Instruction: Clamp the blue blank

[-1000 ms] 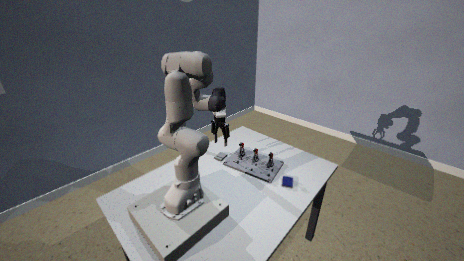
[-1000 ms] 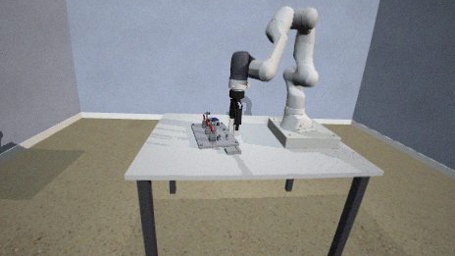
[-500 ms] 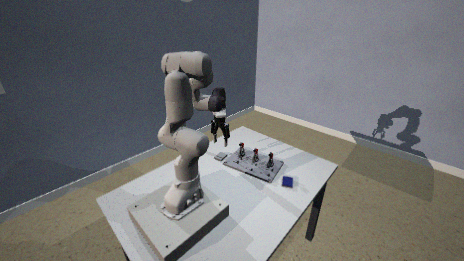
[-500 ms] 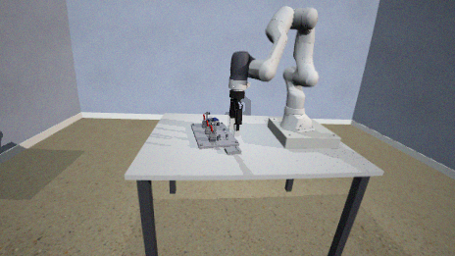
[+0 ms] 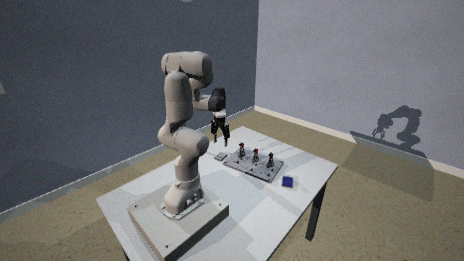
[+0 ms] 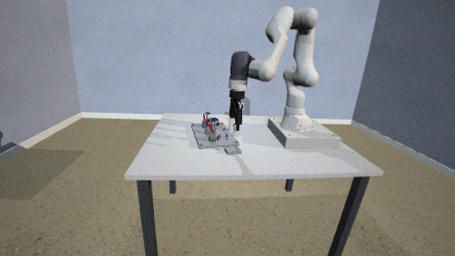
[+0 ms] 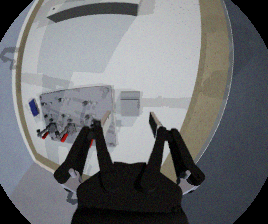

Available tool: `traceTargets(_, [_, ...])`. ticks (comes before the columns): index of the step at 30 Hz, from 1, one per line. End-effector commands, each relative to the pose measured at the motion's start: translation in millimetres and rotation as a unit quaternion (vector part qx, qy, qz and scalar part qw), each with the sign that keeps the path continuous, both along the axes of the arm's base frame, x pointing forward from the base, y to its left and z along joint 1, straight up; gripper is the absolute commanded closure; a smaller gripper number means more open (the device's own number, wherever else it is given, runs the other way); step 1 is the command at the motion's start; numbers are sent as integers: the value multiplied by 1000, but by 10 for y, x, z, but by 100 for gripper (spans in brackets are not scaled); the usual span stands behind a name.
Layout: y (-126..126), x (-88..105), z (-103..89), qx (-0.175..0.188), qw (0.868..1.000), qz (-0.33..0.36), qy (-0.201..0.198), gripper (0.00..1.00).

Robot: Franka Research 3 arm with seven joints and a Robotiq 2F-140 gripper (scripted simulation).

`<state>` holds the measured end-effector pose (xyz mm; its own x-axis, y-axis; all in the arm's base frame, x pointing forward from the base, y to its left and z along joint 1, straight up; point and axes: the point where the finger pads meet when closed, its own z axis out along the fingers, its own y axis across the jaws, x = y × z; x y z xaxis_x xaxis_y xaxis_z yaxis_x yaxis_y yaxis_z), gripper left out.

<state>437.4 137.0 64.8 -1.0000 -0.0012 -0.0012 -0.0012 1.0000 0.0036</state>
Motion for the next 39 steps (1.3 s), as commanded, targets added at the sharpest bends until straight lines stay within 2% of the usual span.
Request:
traceTargets(1, [2, -2, 7, 1, 1000, 2, 0, 42])
traceTargets(10, [1, -2, 85, 1, 1000, 2, 0, 42])
traceTargets(21, [-1, -2, 604, 1, 1000, 2, 0, 42])
traceTargets(23, [-1, -2, 604, 1, 1000, 2, 0, 42])
traceTargets(27, [-2, -3, 748, 1, 1000, 2, 0, 42])
traceTargets(39, [-69, 0, 792, 1, 1000, 2, 0, 42])
